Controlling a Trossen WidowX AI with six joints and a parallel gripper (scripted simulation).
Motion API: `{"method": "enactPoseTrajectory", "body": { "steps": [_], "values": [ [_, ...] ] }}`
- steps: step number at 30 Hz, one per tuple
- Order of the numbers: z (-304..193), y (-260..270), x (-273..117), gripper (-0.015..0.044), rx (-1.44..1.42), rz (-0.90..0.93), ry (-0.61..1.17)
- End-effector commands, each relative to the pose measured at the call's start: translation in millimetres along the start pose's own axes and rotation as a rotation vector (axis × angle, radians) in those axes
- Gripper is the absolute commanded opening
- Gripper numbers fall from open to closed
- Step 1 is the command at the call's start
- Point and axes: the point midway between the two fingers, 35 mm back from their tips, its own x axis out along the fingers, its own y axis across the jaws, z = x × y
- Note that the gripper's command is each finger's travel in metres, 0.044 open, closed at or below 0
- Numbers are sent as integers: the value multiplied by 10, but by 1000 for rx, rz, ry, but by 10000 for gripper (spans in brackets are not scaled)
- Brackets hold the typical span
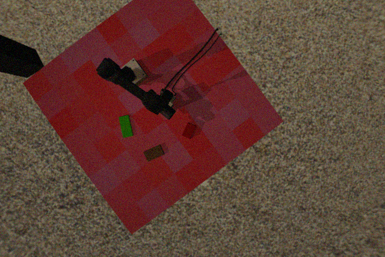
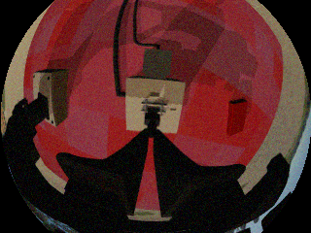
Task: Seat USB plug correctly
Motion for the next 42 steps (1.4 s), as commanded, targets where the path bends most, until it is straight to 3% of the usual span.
{"method": "enactPoseTrajectory", "body": {
  "steps": [1, 16, 42],
  "values": [
    [0, -5, -50, 0, 4, -6, -1],
    [0, -3, -80, 0, 46, -3, 0],
    [0, -2, -72, 0, 719, -1, -1]
  ]
}}
